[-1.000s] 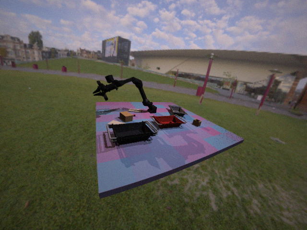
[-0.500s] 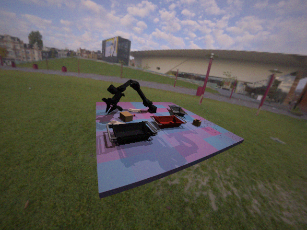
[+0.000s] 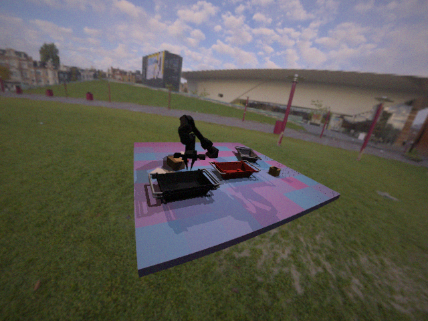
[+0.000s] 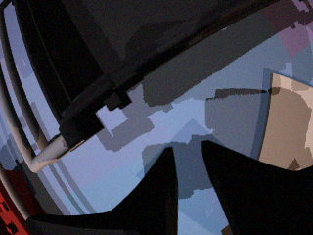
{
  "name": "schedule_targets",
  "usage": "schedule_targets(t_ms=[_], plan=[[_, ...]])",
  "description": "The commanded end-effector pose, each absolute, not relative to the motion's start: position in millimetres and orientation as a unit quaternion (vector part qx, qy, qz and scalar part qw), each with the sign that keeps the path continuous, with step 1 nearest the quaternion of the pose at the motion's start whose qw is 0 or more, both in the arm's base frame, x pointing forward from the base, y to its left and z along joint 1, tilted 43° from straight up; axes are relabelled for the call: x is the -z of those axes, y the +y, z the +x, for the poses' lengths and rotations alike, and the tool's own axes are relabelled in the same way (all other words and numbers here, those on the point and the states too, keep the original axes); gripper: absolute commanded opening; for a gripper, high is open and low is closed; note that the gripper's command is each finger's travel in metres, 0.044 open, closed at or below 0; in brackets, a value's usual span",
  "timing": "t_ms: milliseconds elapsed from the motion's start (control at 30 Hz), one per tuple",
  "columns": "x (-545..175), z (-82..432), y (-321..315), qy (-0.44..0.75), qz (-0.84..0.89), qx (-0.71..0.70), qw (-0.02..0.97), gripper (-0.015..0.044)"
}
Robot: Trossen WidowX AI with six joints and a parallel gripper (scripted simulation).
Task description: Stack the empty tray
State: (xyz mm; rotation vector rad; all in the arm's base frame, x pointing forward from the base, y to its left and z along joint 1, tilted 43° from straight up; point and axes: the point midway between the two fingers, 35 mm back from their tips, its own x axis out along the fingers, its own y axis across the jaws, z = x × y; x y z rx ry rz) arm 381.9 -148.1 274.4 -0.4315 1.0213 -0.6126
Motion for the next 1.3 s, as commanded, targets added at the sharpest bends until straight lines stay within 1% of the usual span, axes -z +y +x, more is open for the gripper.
schedule_targets(t_ms=[0, 200, 333, 567, 1267], plan=[[-235, 383, -92, 0.541, -0.225, 0.241, 0.774, 0.0085], [-194, 373, -21, 0.601, -0.271, 0.214, 0.72, 0.0085], [-181, 366, 5, 0.616, -0.294, 0.218, 0.698, 0.0085], [-178, 366, 4, 0.616, -0.295, 0.219, 0.697, 0.0085], [-138, 374, -34, 0.615, -0.296, 0.22, 0.697, 0.0085]])
